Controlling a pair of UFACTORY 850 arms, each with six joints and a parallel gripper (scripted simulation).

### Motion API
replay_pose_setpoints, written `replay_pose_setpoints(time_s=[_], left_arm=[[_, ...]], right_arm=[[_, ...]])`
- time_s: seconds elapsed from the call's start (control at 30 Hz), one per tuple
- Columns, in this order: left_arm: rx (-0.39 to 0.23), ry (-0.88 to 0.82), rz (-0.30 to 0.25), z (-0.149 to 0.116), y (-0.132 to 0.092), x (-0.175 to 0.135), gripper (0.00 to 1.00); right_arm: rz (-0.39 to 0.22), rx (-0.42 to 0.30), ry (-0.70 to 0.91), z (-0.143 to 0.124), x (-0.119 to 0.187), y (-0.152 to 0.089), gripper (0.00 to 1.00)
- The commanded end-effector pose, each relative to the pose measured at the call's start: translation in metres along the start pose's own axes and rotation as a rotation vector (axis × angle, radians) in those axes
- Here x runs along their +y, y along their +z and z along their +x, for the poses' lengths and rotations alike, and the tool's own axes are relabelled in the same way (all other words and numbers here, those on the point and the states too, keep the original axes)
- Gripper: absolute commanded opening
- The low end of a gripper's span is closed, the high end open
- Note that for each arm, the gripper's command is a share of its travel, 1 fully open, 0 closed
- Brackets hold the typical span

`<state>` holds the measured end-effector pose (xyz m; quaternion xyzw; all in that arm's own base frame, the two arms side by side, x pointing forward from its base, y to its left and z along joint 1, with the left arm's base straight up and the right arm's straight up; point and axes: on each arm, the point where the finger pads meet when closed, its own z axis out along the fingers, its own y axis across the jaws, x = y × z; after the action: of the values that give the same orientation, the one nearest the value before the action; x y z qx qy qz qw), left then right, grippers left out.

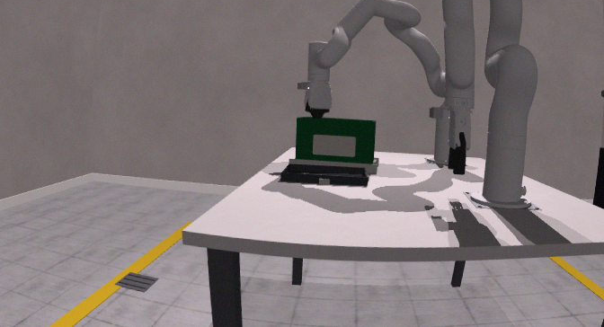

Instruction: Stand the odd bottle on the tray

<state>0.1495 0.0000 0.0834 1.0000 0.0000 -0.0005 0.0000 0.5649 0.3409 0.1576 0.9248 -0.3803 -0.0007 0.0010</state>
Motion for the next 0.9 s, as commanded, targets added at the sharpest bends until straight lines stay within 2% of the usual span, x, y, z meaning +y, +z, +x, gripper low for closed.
replay_pose_setpoints(time_s=[0.0, 0.77, 0.8, 0.87], left_arm=[[0.001, 0.0, 0.0, 0.0005, -0.0001, 0.0, 1.0], [0.001, 0.0, 0.0, 0.0005, -0.0001, 0.0, 1.0], [0.001, 0.0, 0.0, 0.0005, -0.0001, 0.0, 1.0], [0.001, 0.0, 0.0, 0.0005, -0.0001, 0.0, 1.0]], right_arm=[[0.002, 0.001, 0.0, 0.0002, -0.0009, -0.0012, 0.0], [0.002, 0.001, 0.0, 0.0002, -0.0009, -0.0012, 0.0], [0.002, 0.001, 0.0, 0.0002, -0.0009, -0.0012, 0.66], [0.002, 0.001, 0.0, 0.0002, -0.0009, -0.0012, 0.66]])
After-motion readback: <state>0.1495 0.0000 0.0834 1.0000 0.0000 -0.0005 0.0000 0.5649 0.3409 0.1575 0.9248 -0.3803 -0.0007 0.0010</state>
